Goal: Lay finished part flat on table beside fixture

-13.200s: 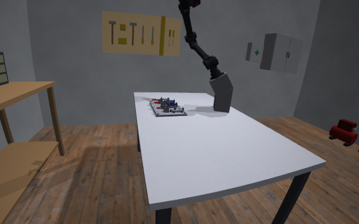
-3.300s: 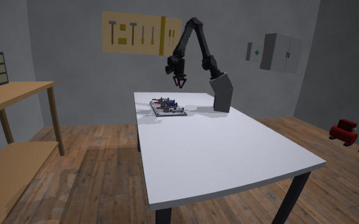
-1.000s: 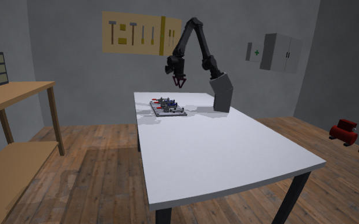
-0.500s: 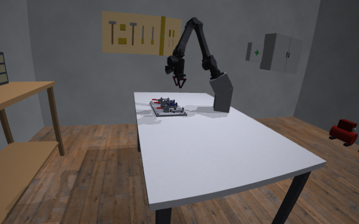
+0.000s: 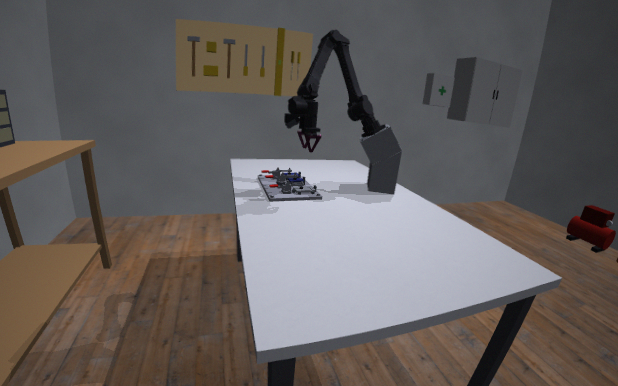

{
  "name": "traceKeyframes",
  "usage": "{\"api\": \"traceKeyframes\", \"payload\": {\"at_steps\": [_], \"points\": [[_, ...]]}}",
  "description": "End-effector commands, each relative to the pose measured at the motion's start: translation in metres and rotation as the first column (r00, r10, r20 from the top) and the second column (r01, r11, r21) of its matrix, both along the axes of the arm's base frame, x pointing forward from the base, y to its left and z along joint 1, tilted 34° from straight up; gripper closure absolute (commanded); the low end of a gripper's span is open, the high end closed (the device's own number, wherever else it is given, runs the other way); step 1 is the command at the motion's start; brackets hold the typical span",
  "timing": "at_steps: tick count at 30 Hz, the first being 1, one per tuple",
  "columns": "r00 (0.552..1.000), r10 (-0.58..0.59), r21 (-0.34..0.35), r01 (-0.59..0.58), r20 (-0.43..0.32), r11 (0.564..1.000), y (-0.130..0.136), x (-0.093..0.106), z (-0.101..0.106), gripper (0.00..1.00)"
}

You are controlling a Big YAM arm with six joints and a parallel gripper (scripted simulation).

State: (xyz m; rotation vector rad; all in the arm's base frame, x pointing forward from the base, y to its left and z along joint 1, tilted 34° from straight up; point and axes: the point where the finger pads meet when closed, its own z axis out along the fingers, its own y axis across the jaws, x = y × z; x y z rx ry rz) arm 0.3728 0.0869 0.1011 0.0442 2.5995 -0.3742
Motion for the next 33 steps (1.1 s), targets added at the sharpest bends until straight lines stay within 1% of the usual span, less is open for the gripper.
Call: {"api": "traceKeyframes", "payload": {"at_steps": [1, 4, 5, 25, 33], "points": [[1.0, -0.006, 0.012, 0.006, 0.03, 1.0, 0.0, 0.005, 0.011, 0.08], [0.999, -0.006, 0.014, 0.005, 0.034, 1.0, 0.001, 0.007, 0.013, 0.08], [0.999, -0.006, 0.014, 0.005, 0.035, 1.0, 0.001, 0.007, 0.014, 0.55], [0.998, -0.003, 0.025, 0.002, 0.058, 1.0, 0.006, 0.016, 0.024, 0.55], [0.998, -0.002, 0.025, 0.001, 0.059, 1.0, 0.007, 0.017, 0.024, 0.55]]}}
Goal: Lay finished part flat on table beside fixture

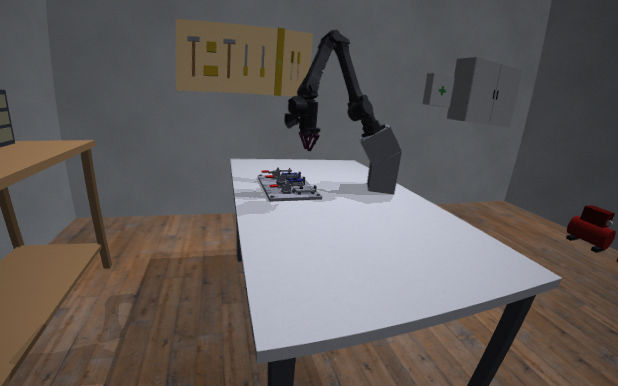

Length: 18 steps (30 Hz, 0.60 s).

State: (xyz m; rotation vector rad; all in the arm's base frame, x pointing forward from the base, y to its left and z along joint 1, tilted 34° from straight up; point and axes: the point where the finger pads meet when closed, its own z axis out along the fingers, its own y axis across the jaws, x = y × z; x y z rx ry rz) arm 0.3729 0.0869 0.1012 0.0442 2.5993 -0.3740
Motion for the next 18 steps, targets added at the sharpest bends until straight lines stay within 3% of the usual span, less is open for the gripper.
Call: {"api": "traceKeyframes", "payload": {"at_steps": [1, 18], "points": [[0.998, -0.002, 0.025, 0.001, 0.059, 1.0, 0.007, 0.0166, 0.0244, 0.55], [0.998, 0.0, 0.026, -0.002, 0.062, 1.0, 0.0083, 0.0177, 0.0254, 0.55]]}}
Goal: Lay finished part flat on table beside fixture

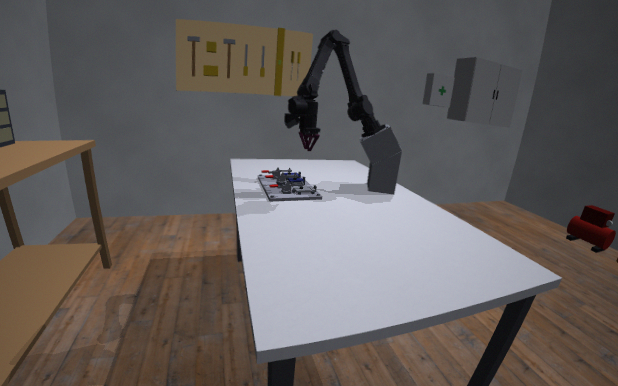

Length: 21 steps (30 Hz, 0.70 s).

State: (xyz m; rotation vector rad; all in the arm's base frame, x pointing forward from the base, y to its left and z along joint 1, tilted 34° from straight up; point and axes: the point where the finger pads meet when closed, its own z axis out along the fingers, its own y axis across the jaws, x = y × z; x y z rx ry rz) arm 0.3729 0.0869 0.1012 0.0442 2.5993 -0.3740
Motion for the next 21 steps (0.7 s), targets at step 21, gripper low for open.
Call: {"api": "traceKeyframes", "payload": {"at_steps": [21], "points": [[0.998, 0.003, 0.025, -0.005, 0.059, 1.0, 0.0087, 0.0165, 0.0235, 0.55]]}}
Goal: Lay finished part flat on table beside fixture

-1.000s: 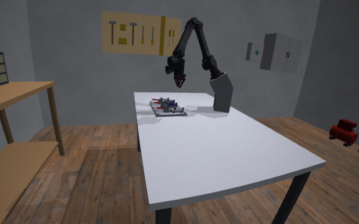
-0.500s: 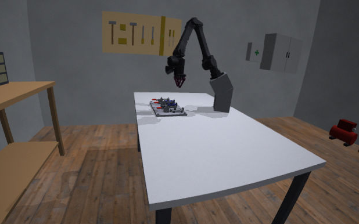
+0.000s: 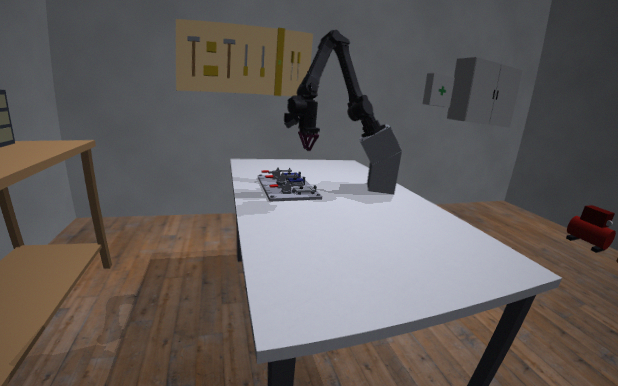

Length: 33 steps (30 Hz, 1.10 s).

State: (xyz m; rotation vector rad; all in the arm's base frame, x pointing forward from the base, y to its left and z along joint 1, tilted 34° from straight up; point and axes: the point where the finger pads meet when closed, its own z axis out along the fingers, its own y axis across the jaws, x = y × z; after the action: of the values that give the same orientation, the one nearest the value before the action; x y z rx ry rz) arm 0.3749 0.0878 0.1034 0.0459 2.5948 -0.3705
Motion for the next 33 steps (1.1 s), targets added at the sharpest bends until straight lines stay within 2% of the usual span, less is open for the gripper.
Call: {"api": "traceKeyframes", "payload": {"at_steps": [1, 21, 33], "points": [[0.999, 0.003, 0.022, -0.005, 0.052, 1.0, 0.007, 0.014, 0.02, 0.55], [1.0, 0.007, 0.006, -0.007, 0.019, 1.0, 0.002, 0.001, 0.004, 0.55], [1.0, 0.009, 0.004, -0.009, 0.016, 1.0, 0.002, -0.001, 0.003, 0.55]]}}
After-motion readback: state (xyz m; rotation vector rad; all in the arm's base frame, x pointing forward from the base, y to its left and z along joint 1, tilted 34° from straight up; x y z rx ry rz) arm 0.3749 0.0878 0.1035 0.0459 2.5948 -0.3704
